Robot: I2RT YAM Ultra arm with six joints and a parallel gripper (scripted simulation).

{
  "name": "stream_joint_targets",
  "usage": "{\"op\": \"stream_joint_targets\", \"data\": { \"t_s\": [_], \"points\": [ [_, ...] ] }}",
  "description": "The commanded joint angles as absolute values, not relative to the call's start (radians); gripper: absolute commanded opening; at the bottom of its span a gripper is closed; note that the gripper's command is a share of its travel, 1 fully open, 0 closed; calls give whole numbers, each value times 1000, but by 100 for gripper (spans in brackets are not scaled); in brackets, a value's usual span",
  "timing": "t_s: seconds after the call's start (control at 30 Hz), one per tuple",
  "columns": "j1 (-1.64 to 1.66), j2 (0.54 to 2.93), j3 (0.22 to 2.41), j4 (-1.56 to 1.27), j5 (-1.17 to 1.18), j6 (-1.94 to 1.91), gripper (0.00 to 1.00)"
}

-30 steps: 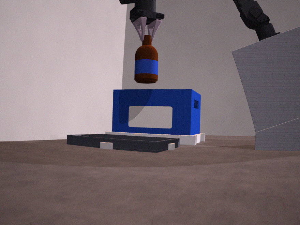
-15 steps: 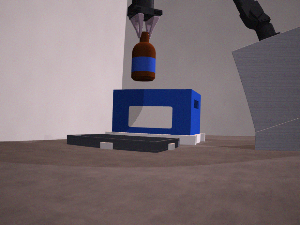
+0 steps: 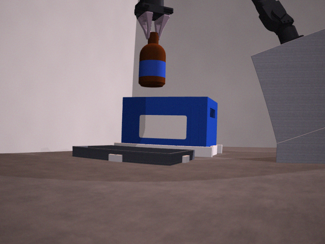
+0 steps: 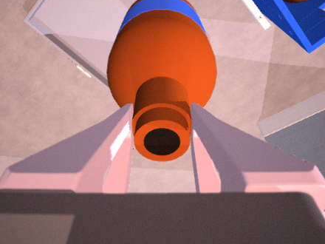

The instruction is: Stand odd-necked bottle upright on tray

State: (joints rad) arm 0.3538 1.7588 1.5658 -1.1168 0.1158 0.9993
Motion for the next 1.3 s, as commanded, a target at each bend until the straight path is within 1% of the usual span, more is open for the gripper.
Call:
{"op": "stream_joint_targets", "data": {
  "t_s": [0.0, 1.27],
  "points": [
    [388, 1745, 1610, -1134, 136, 1033, 0],
    [545, 1826, 1703, -1165, 178, 1185, 0]
  ]
}}
